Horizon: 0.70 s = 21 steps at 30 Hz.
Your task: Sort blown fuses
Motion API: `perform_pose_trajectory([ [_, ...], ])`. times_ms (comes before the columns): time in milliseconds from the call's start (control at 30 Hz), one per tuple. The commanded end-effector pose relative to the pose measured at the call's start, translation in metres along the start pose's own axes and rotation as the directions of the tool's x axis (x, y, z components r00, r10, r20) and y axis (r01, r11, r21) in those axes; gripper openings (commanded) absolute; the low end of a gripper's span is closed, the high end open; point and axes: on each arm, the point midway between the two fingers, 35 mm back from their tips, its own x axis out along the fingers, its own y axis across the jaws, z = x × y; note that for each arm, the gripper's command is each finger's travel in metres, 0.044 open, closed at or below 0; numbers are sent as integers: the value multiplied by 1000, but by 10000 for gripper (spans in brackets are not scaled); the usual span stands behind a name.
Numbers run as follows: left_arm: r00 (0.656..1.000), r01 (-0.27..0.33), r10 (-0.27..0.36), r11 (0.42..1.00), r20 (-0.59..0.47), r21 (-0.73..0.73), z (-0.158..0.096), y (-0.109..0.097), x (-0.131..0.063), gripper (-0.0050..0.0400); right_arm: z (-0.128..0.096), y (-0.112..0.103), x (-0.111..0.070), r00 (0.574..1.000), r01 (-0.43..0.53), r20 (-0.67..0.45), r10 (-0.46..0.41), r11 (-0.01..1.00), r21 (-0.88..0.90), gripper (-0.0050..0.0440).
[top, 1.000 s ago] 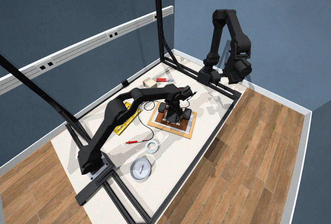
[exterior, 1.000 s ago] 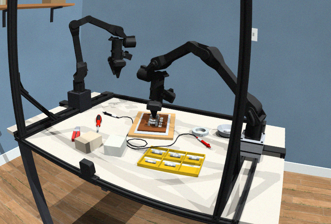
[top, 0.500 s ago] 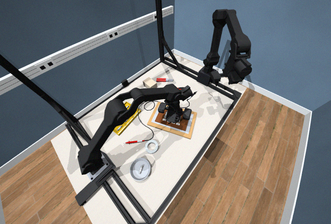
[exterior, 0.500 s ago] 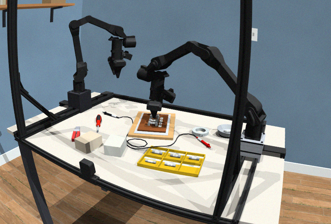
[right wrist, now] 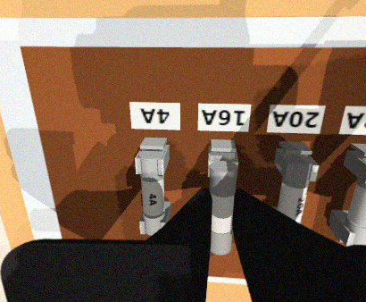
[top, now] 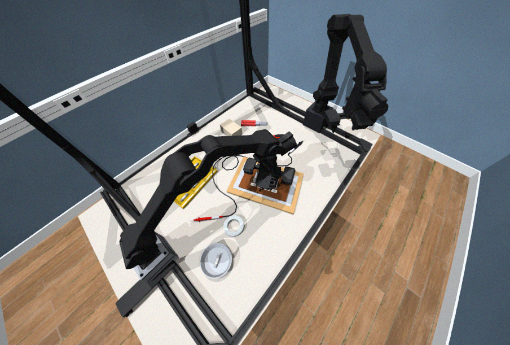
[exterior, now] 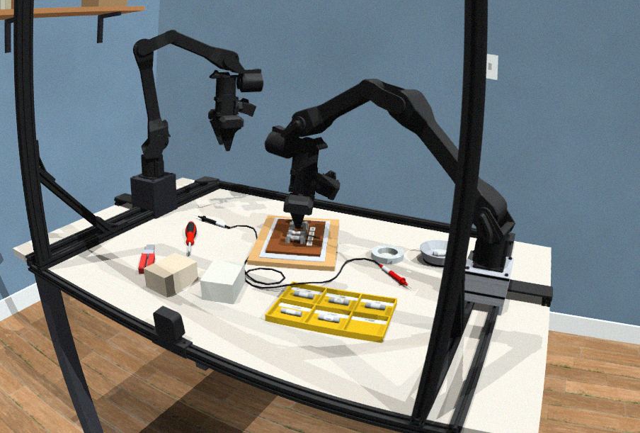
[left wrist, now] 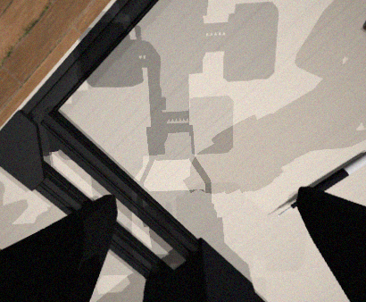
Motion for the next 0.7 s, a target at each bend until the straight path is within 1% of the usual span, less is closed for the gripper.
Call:
perform_pose_trajectory([
  [0, 1000, 0, 0, 1000, 23, 0, 4, 0, -6, 400, 22, -5, 27, 997, 38, 72, -39, 999, 11, -50],
  [667, 1000, 0, 0, 1000, 23, 0, 4, 0, -6, 400, 24, -5, 29, 997, 39, 73, -39, 999, 11, -50],
])
